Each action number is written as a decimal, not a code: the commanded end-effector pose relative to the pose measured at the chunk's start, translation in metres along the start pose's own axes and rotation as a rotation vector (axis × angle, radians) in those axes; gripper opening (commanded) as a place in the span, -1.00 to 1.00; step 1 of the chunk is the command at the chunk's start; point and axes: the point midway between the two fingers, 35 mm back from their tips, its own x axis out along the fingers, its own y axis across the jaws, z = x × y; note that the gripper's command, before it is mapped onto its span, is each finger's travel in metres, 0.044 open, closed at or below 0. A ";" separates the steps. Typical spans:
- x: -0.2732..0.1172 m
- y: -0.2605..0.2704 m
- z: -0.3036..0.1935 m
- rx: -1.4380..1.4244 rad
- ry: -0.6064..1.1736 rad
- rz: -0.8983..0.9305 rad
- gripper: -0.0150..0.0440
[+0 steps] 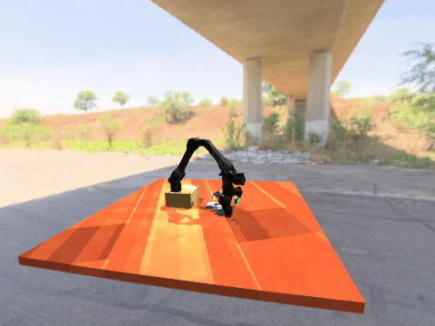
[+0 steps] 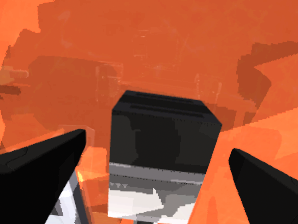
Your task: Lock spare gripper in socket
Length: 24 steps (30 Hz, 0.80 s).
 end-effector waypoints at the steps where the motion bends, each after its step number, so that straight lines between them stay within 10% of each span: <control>1: 0.007 0.000 -0.002 0.006 0.007 -0.003 1.00; 17: 0.029 0.000 -0.003 0.006 0.007 -0.002 1.00; 24: 0.029 0.000 -0.003 0.006 0.007 -0.002 0.44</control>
